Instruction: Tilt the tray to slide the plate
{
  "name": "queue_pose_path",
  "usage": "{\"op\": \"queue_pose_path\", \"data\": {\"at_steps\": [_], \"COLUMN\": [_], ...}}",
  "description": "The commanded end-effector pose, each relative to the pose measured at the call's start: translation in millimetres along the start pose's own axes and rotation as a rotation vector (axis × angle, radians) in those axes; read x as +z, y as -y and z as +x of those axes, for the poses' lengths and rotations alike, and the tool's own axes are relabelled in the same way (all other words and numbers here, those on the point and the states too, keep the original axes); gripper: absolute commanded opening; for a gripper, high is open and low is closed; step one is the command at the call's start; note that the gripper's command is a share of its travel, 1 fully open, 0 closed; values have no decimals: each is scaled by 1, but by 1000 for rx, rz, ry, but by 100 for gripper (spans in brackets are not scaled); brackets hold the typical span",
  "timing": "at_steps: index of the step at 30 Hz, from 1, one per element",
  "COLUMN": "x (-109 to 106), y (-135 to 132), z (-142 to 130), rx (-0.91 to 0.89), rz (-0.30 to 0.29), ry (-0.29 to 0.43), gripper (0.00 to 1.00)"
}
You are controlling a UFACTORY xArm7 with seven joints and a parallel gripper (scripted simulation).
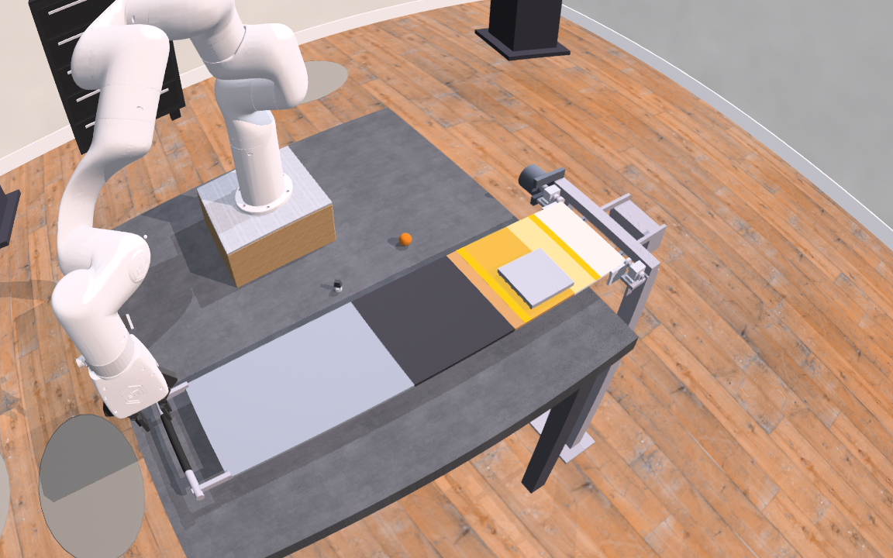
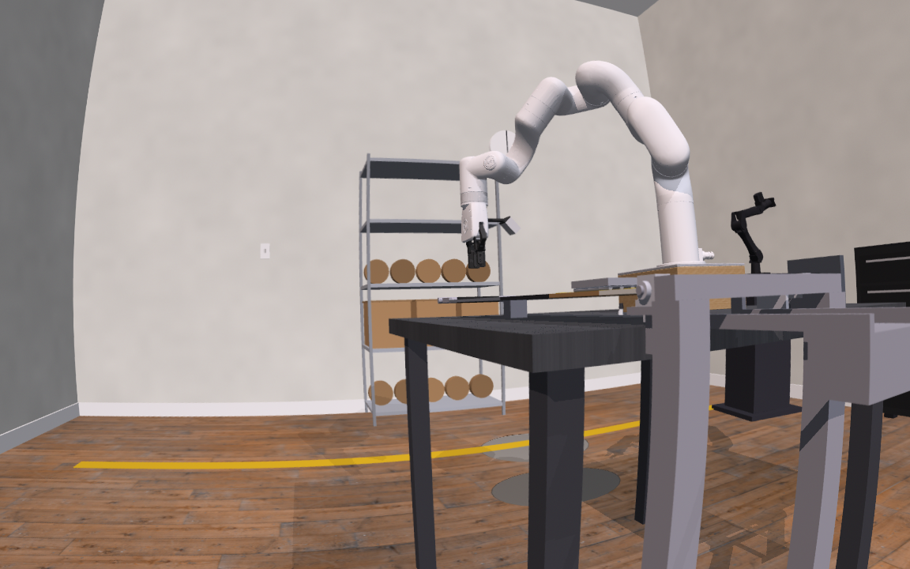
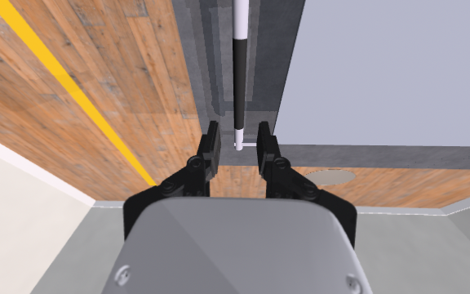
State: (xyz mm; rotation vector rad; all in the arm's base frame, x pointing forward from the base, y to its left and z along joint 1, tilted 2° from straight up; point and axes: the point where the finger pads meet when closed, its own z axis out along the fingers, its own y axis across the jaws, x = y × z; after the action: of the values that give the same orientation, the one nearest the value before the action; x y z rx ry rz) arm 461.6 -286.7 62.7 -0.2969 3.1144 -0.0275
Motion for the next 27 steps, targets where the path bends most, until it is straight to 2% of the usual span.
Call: {"op": "queue_pose_path", "data": {"at_steps": [1,3,4,27], "x": [-6,-6,-6,-6], "y": [1,1,1,1], "z": [-1,-1,-1,-1], "rx": [0,0,0,0], "rz": [4,4,4,4], "ry": [4,4,4,4], "gripper": [40,40,100,100]}}
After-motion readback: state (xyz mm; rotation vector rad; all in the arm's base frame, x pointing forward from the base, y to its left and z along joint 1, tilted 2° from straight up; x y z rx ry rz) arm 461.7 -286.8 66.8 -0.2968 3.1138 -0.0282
